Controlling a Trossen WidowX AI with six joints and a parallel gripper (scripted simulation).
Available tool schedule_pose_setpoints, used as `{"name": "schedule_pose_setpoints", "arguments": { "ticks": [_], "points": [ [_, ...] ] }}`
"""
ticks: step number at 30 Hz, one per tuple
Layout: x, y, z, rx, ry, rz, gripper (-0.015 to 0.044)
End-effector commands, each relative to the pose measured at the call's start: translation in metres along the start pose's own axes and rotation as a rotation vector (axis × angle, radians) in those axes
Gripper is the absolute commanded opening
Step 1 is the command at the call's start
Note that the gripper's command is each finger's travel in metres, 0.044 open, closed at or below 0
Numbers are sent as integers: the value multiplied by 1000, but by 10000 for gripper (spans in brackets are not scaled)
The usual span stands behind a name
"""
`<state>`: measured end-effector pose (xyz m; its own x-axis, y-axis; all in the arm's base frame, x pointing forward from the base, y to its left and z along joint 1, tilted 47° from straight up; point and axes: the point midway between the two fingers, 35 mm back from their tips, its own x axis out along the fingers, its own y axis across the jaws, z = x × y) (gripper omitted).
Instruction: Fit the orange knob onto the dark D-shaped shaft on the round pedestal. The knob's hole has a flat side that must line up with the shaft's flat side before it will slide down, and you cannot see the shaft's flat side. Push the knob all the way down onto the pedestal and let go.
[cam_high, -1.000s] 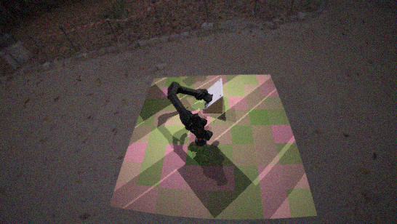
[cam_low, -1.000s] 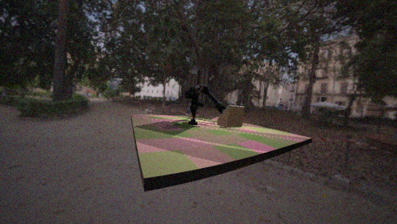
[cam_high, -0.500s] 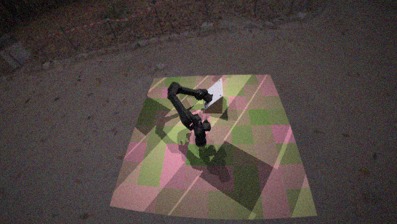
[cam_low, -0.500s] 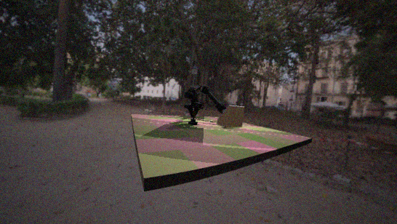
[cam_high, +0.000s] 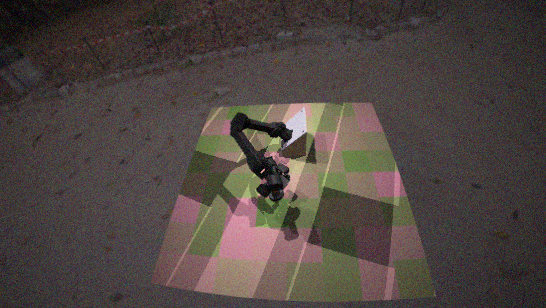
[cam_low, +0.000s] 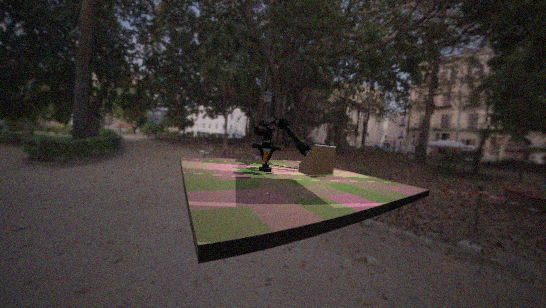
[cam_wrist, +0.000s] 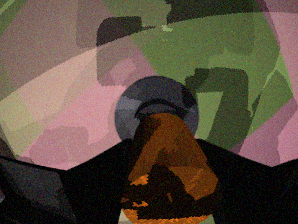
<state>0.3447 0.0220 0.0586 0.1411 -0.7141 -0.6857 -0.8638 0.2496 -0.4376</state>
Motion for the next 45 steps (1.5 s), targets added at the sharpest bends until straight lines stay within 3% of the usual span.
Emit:
{"name": "schedule_pose_setpoints", "arguments": {
  "ticks": [1, 8, 45],
  "points": [
    [-4, -4, -1, 693, -8, -5, 0],
    [-4, -4, -1, 1128, -9, -3, 0],
    [2, 1, -1, 1139, -9, -3, 0]
  ]
}}
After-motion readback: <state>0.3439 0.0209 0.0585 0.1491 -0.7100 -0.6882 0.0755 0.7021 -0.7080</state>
